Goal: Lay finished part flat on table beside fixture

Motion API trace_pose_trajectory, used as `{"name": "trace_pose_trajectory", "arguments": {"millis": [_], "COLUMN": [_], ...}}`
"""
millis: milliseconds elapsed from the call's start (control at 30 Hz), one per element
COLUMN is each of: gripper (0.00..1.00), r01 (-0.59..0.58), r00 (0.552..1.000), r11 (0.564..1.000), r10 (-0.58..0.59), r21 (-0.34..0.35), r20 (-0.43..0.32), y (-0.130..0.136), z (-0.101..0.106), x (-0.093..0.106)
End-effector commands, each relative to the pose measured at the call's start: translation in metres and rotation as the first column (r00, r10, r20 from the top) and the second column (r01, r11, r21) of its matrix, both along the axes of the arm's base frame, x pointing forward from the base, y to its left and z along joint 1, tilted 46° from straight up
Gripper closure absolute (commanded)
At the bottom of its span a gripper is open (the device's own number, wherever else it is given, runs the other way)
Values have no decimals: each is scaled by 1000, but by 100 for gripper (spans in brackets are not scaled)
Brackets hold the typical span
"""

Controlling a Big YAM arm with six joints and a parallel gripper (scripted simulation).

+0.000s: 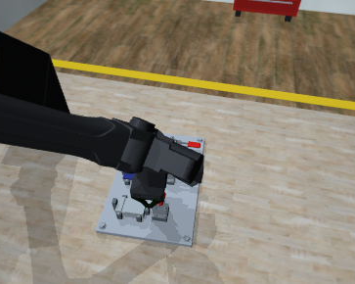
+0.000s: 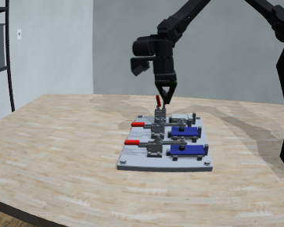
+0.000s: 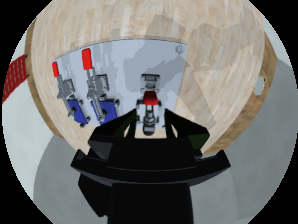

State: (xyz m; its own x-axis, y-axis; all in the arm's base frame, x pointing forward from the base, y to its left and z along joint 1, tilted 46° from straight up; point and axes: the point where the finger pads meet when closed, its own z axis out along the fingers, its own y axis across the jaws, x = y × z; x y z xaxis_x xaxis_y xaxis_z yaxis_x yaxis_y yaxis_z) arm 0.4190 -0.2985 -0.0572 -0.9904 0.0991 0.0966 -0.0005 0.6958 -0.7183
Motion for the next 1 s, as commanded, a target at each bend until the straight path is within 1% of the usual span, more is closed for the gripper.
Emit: {"name": "trace_pose_trajectory", "arguments": {"millis": [0, 67, 133, 200, 233, 400, 567, 633, 667, 767, 933, 967], "gripper": [55, 55, 55, 55, 55, 55, 55, 55, 55, 55, 55, 55], "r01": [17, 17, 11, -7, -14, -14, -14, -14, 2, -15, -15, -6], "r00": [1000, 1000, 1000, 1000, 1000, 1000, 1000, 1000, 1000, 1000, 1000, 1000], "r11": [1000, 1000, 1000, 1000, 1000, 1000, 1000, 1000, 1000, 1000, 1000, 1000], "r10": [-17, -17, -11, 8, 14, 14, 14, 14, -2, 15, 15, 7], "r21": [1, 1, 0, -7, -8, -7, -9, -9, -9, -9, -10, -9], "r20": [8, 8, 12, 26, 27, 14, 18, 18, 18, 17, 17, 14], "y": [-6, -6, -2, 7, 11, 21, 30, 30, 26, 38, 42, 39], "z": [-4, -4, 2, 12, 14, 19, 31, 31, 33, 38, 42, 41], "x": [1, 1, 4, 11, 13, 7, 10, 10, 5, 9, 10, 7]}}
